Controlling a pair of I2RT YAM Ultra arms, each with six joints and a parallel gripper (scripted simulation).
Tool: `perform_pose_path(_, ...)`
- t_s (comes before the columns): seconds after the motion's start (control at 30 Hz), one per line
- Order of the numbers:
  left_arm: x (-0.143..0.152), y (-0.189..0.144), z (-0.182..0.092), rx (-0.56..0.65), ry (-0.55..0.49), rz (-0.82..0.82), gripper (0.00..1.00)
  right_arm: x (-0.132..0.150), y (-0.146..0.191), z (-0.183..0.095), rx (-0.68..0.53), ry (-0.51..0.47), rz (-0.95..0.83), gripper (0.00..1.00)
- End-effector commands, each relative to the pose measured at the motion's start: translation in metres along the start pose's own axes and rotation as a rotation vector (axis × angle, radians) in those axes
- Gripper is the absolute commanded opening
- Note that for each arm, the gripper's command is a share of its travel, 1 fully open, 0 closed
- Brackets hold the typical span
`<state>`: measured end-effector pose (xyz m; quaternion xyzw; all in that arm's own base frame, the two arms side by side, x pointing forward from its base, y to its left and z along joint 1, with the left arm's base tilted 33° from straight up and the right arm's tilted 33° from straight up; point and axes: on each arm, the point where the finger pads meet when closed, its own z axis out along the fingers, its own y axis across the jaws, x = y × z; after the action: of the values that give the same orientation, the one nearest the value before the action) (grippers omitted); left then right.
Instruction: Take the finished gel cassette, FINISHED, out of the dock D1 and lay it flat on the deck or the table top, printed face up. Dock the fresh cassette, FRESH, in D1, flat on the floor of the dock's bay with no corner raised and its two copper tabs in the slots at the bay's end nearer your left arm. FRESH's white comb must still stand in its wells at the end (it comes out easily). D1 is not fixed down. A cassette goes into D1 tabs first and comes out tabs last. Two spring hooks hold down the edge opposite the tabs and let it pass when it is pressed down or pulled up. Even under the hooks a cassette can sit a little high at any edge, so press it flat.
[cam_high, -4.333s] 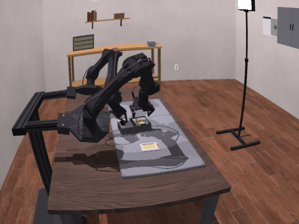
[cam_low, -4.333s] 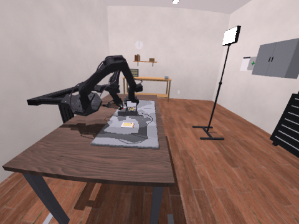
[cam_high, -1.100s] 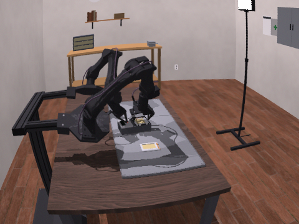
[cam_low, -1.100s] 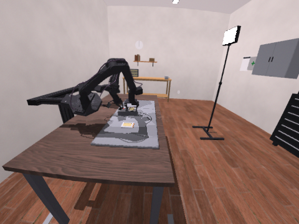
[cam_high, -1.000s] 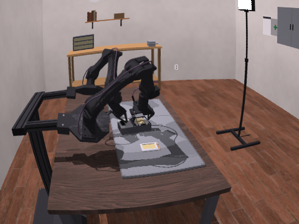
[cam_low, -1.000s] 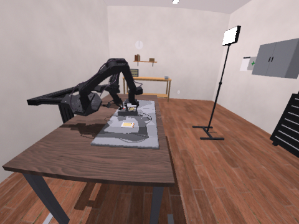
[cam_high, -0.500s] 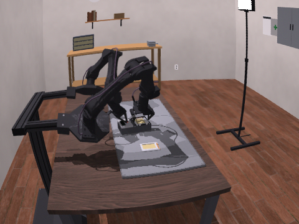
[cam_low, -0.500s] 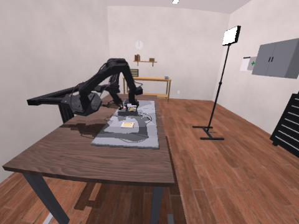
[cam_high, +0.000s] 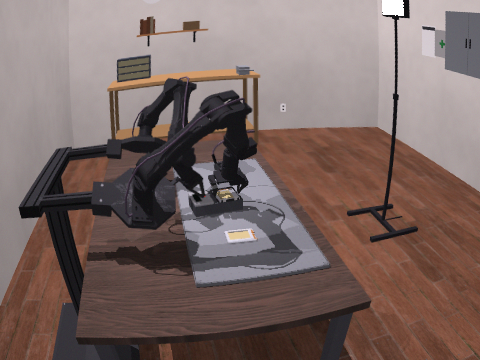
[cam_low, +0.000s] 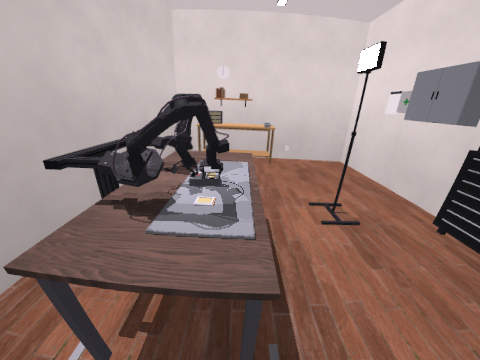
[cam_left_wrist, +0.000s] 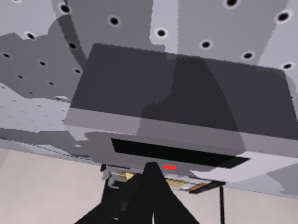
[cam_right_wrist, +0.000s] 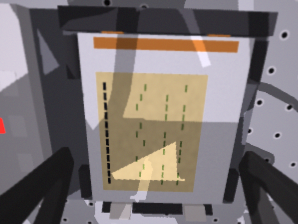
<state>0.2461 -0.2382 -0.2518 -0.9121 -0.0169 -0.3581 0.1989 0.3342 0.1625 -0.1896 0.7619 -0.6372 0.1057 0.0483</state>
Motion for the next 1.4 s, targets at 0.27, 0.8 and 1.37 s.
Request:
perform_pose_path(0.27, -0.0472, -0.0346, 0.0243, 0.095, -0.162, 0.106, 0.0, -0.0078, -0.0058, -0.0156, 0.024, -0.032, -0.012, 0.98)
perform_pose_path(0.8, -0.0472, -0.0346, 0.0243, 0.095, -0.162, 0.106, 0.0, -0.0089, -0.0075, -0.0199, 0.03, -0.035, -0.014, 0.98)
perform_pose_path(1.37, -0.0472, -0.0346, 0.0243, 0.095, -0.162, 0.106, 0.0, -0.0092, -0.0028, -0.0169, 0.018, -0.029, -0.02, 0.98)
